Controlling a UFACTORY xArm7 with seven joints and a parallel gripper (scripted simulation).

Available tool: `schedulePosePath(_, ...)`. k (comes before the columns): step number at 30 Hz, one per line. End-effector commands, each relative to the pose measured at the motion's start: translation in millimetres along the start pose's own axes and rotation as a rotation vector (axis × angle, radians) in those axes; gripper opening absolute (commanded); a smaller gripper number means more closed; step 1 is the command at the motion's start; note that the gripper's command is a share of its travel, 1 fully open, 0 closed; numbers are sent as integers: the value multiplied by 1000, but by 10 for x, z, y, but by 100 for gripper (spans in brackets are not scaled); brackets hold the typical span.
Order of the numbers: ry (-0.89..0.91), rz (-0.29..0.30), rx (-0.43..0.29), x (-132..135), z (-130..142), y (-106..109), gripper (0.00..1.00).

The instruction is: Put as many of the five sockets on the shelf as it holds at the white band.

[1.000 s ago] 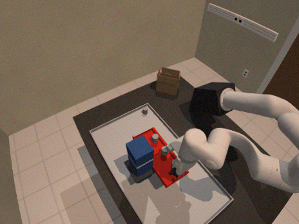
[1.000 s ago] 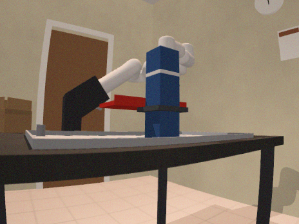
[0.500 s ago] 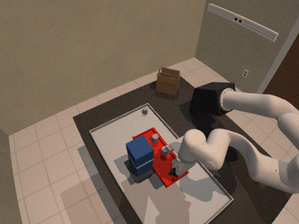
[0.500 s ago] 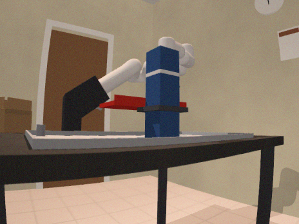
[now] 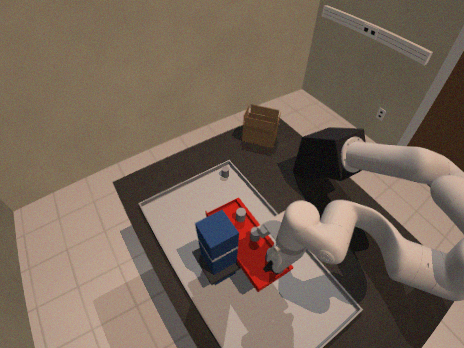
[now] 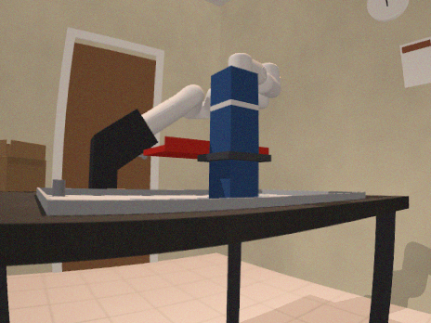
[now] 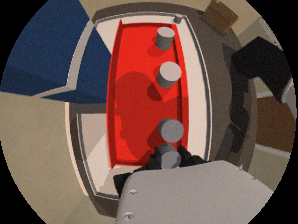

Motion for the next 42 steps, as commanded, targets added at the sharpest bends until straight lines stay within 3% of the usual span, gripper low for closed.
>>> schedulePosePath(1,0,-4,0,-11,-2,17,0)
schedulePosePath(33,0,-4,0,-11,-2,21,0)
schedulePosePath(42,0,-4,0,-10,-2,227,0)
Point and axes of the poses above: the point where the finger pads meet when closed, its own y axis back along the fingers, its own x axis across the jaws, z = x × y, the point moved 1 cm from there along y, back along the fingers, and after that the axes turned 6 degrees about -y, right-handed, at the moved point
